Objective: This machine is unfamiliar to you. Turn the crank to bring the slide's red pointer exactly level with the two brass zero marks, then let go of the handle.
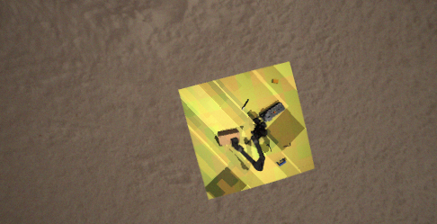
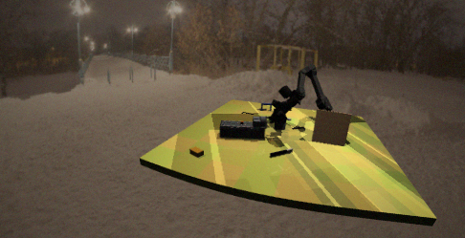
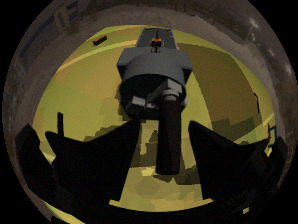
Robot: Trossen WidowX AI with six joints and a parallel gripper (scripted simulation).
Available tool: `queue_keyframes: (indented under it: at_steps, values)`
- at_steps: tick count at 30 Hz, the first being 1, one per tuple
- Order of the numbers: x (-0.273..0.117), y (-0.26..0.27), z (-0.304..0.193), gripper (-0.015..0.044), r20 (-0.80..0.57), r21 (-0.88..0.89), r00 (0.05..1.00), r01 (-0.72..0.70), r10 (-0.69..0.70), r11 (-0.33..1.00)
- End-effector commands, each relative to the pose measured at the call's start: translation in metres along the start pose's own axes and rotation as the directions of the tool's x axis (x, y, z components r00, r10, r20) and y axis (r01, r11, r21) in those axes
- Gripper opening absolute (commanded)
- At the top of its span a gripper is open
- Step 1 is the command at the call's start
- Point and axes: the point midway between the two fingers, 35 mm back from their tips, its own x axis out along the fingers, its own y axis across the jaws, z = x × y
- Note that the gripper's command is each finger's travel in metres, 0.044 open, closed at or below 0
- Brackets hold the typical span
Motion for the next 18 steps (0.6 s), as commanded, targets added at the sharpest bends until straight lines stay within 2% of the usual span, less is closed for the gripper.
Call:
queue_keyframes:
  at_steps: [1, 5, 18]
  values:
    - [0.0, 0.0, 0.0, 0.0341, 0.0, 0.0, 1.0, 0.001, -0.001, 1.0]
    - [0.0, 0.0, 0.0, 0.044, 0.0, 0.0, 1.0, 0.001, -0.001, 1.0]
    - [-0.033, 0.0, 0.034, 0.044, 0.0, 0.001, 1.0, -0.002, 0.002, 1.0]
